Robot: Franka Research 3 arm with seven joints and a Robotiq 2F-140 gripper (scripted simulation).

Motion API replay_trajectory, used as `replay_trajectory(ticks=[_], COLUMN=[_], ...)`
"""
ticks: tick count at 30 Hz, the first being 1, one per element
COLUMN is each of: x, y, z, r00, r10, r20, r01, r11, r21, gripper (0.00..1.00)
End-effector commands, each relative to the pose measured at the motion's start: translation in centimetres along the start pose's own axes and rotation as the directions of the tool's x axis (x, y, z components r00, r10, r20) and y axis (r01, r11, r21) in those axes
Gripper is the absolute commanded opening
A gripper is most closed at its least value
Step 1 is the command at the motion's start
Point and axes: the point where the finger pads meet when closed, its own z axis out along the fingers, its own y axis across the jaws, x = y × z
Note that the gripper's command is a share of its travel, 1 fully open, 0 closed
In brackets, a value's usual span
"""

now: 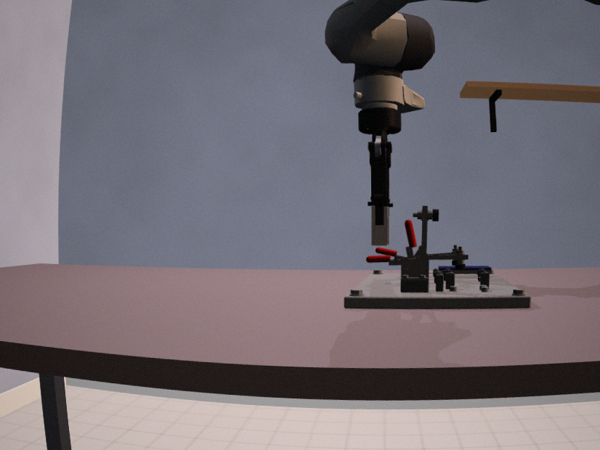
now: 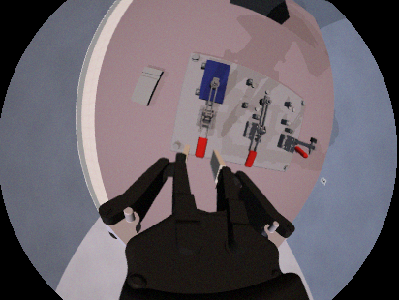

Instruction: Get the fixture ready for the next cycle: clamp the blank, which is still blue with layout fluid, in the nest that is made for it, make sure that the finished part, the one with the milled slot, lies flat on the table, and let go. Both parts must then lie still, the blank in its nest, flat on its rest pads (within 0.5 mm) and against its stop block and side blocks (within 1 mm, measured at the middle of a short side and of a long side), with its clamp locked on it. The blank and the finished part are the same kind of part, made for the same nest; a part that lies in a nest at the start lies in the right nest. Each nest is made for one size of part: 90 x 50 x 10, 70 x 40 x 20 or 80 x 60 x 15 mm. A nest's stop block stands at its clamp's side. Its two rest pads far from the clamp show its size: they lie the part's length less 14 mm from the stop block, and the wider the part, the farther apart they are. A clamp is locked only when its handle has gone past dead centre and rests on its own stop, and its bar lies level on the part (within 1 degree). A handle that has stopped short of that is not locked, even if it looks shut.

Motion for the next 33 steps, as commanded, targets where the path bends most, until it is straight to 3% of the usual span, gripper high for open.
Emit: replay_trajectory(ticks=[1, 2, 33], x=[0.15, 0.15, 0.15], y=[0.02, 0.02, 0.02], z=[0.0, 0.0, 0.0], r00=[1.0, 1.0, 1.0], r10=[0.004, 0.004, 0.004], r20=[-0.006, -0.006, -0.006], r01=[-0.004, -0.004, -0.004], r11=[1.0, 1.0, 1.0], r21=[-0.001, -0.001, -0.001], gripper=[0.28, 0.0, 0.0])
